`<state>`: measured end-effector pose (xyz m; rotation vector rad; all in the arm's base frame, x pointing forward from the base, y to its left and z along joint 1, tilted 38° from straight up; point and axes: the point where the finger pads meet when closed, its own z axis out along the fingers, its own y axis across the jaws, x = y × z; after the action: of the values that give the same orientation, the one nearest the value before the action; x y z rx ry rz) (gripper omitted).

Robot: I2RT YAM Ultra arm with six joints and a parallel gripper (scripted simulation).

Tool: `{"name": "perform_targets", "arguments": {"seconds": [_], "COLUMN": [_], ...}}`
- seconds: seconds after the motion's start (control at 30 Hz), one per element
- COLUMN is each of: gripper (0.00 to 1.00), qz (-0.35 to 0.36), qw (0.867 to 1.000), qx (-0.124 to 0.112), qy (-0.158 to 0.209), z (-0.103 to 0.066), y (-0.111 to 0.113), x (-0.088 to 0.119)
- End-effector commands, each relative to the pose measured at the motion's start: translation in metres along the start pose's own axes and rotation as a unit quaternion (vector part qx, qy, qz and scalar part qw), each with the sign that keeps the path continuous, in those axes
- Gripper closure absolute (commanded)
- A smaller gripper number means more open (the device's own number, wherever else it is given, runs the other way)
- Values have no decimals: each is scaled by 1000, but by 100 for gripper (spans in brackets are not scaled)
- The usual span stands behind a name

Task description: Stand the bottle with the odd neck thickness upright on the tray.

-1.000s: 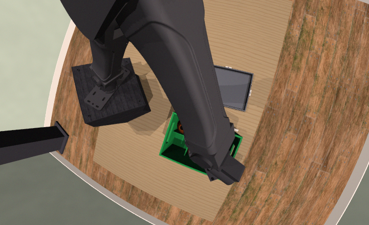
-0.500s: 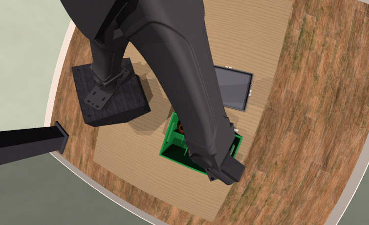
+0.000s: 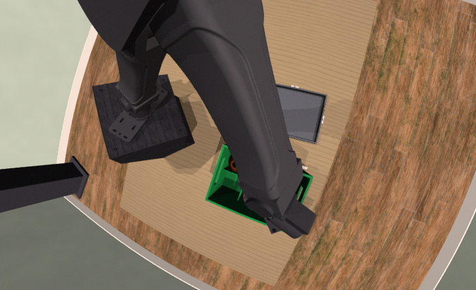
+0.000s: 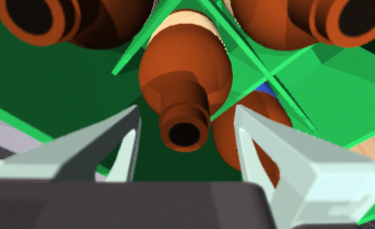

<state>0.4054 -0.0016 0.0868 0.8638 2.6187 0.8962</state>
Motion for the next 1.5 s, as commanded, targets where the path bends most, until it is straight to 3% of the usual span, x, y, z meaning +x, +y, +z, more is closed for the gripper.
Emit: {"name": "perform_targets", "arguments": {"seconds": [0.0, 0.57, 0.6, 1.47], "gripper": [39, 39, 100, 100], "qz": [5, 5, 5, 6], "qw": [1000, 1000, 1000, 1000], "qx": [2, 2, 2, 3], "qy": [-8, -8, -8, -6], "z": [-2, -2, -2, -2], "y": [-4, -4, -4, -5], "x": [-3, -3, -3, -2]}}
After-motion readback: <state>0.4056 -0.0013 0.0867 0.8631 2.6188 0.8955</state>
